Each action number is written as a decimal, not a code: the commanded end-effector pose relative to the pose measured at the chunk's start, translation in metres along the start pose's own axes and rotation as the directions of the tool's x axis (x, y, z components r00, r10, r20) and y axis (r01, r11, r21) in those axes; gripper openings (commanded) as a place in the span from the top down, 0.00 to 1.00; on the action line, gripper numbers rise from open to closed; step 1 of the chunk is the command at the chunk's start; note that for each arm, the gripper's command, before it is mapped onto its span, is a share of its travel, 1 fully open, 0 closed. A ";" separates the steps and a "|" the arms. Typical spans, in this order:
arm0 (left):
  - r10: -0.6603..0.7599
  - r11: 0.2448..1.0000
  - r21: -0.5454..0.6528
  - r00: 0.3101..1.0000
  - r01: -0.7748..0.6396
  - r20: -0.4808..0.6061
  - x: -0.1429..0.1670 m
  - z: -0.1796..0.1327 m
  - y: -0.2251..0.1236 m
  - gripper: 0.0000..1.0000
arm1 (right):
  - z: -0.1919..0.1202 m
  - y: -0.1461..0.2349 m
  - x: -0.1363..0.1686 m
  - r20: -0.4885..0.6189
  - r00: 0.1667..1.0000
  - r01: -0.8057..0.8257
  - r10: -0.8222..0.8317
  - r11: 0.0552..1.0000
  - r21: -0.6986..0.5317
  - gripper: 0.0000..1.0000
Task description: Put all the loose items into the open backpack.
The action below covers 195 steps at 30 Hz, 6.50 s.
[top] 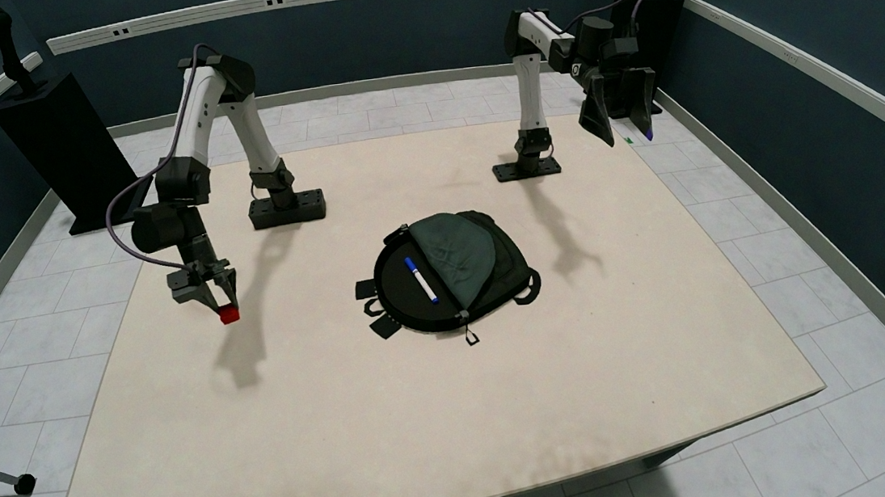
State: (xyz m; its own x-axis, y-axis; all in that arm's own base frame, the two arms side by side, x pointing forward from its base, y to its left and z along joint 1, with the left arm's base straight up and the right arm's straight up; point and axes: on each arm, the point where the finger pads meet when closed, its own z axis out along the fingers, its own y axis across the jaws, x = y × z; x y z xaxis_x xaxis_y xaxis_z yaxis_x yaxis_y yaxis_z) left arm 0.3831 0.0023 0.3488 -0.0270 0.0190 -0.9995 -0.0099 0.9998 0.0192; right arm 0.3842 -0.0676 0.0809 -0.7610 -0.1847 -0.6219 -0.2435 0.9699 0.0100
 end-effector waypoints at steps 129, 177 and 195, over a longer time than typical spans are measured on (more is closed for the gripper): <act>-0.002 1.000 -0.001 1.000 0.002 0.018 -0.007 -0.001 0.000 0.10 | 0.036 0.351 -0.024 0.090 0.995 0.049 -0.043 0.997 -0.061 0.73; -0.002 1.000 -0.001 1.000 0.002 0.018 -0.007 -0.001 0.000 0.10 | 0.077 0.353 0.003 0.079 0.996 0.052 -0.048 0.997 -0.056 0.73; -0.002 1.000 -0.001 1.000 0.002 0.018 -0.007 -0.001 0.000 0.10 | 0.096 0.346 0.033 0.023 0.997 0.069 -0.069 0.997 -0.035 0.73</act>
State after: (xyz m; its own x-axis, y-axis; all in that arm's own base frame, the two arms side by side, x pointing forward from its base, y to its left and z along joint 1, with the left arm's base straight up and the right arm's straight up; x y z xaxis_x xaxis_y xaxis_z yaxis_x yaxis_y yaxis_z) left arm 0.3831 0.0023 0.3488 -0.0270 0.0190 -0.9995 -0.0099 0.9998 0.0192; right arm 0.3317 0.2774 -0.0038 -0.7289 -0.2451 -0.6393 -0.3175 0.9483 -0.0017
